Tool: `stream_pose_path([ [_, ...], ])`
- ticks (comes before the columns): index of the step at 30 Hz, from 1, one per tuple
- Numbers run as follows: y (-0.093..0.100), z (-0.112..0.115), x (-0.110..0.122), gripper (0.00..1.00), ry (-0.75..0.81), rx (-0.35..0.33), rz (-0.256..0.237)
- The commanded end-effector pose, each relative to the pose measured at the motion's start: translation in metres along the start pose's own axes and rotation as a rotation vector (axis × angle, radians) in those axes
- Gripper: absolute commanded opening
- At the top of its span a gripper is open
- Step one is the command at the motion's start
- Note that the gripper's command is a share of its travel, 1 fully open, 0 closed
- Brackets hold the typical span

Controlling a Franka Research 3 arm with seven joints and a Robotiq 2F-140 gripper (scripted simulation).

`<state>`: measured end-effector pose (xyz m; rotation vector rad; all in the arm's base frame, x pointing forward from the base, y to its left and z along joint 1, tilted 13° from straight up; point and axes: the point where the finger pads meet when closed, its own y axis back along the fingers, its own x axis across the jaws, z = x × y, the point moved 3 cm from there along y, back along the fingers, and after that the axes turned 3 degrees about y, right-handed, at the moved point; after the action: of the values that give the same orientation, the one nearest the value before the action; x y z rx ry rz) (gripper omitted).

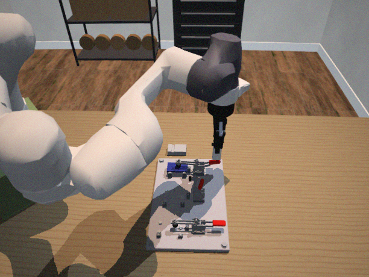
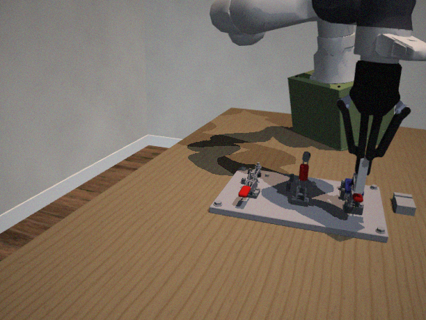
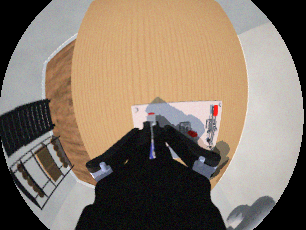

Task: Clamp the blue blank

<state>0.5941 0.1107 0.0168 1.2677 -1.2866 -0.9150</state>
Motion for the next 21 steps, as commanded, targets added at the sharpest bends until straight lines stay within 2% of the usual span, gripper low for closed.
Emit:
stream_pose_path([
  [1, -0.0012, -0.0005, -0.0001, 0.00, -0.001, 0.001, -0.001],
  [21, -0.0032, -0.0005, -0.0001, 0.00, -0.001, 0.001, -0.002],
])
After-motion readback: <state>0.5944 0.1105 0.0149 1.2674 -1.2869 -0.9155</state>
